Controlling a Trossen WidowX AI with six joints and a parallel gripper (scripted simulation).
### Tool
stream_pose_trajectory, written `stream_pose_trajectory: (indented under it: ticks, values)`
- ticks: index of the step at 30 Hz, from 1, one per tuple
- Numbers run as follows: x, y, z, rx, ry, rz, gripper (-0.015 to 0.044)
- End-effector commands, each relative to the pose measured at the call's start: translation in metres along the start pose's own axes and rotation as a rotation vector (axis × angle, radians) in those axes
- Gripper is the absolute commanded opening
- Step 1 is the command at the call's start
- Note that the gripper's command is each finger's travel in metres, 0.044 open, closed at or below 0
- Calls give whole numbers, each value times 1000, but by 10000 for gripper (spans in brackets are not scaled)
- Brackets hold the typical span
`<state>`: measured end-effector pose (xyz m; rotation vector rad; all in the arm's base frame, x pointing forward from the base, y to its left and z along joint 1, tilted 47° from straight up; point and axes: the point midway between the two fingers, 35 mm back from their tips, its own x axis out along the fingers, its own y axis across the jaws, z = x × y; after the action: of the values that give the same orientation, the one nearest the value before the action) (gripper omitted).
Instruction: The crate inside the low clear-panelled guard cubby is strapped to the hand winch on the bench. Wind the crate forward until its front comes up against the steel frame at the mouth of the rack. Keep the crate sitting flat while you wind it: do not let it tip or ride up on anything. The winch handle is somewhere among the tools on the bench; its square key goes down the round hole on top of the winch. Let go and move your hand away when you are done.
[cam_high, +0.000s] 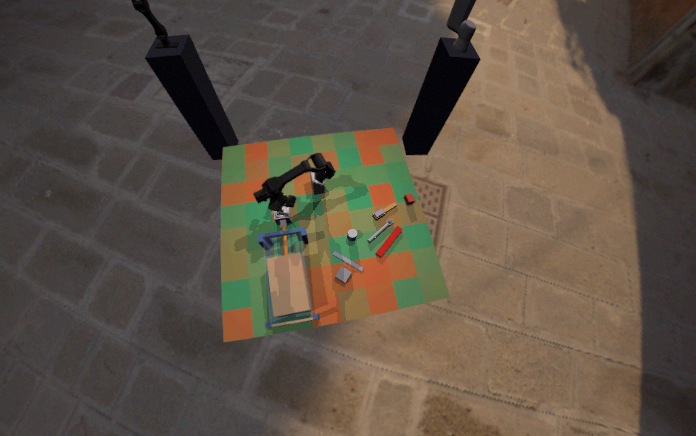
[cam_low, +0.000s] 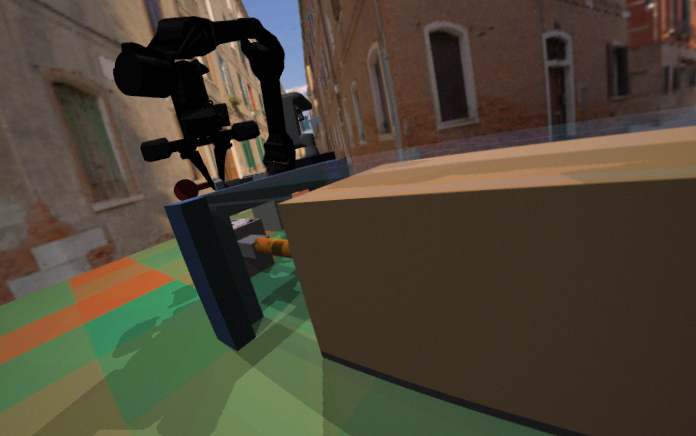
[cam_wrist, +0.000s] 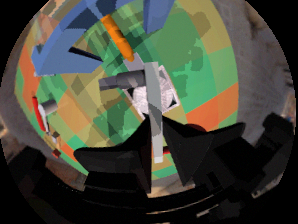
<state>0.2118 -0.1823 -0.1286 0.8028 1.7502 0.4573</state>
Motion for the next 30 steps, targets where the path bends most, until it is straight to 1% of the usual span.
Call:
stream_pose_trajectory:
  ticks: [1, 5, 30]
  values:
    - [-3, -1, 2, 2, -7, -18, 0]
    - [-1, 1, 1, -5, -1, -62, 0]
    - [0, 2, 1, -2, 5, -480, 0]
